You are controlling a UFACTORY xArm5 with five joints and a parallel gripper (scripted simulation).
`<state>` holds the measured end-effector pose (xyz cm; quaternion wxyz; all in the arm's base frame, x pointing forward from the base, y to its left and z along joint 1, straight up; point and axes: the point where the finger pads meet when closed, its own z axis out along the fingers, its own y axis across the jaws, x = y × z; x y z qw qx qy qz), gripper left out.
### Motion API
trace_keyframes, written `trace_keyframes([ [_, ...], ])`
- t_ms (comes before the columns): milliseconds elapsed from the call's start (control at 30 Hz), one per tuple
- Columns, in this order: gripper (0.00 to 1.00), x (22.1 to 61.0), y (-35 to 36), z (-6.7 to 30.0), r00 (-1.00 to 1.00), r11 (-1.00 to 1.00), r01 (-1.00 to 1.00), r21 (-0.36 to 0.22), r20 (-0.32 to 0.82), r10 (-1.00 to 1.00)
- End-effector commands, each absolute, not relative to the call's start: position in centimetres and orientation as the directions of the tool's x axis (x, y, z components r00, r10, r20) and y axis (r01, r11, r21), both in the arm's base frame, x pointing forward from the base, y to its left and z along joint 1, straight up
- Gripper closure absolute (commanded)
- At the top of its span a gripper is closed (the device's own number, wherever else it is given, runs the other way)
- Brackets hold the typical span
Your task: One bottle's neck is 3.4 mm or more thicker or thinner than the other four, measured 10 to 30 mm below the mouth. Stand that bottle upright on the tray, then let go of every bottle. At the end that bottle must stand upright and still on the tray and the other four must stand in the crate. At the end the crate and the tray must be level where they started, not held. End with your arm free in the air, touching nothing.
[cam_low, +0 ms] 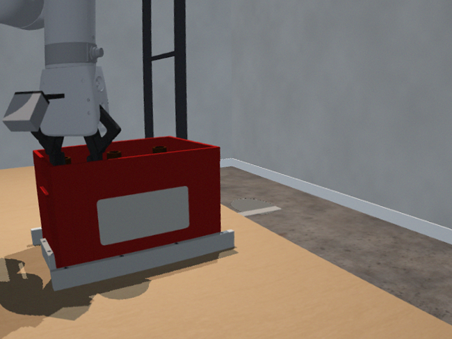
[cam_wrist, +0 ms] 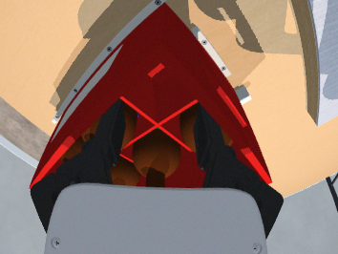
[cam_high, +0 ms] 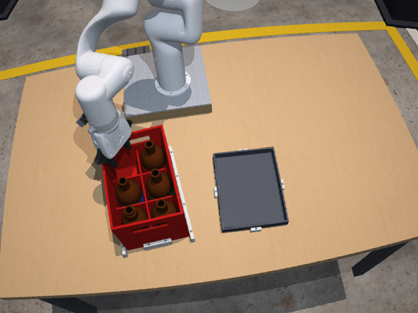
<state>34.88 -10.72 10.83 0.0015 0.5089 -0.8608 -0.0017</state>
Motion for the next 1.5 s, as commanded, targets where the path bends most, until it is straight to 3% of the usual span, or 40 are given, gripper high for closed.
trace_keyframes([
  [0,0.35,35.0,-10.8,11.0,-0.482,0.482,-0.876,0.001,0.000,-0.876],
  [500,0.35,35.0,-10.8,13.5,-0.482,0.482,-0.876,0.001,0.000,-0.876],
  [1000,0.35,35.0,-10.7,18.3,-0.482,0.482,-0.876,0.001,0.000,-0.876],
  [1467,0.35,35.0,-10.7,19.3,-0.482,0.482,-0.876,0.001,0.000,-0.876],
])
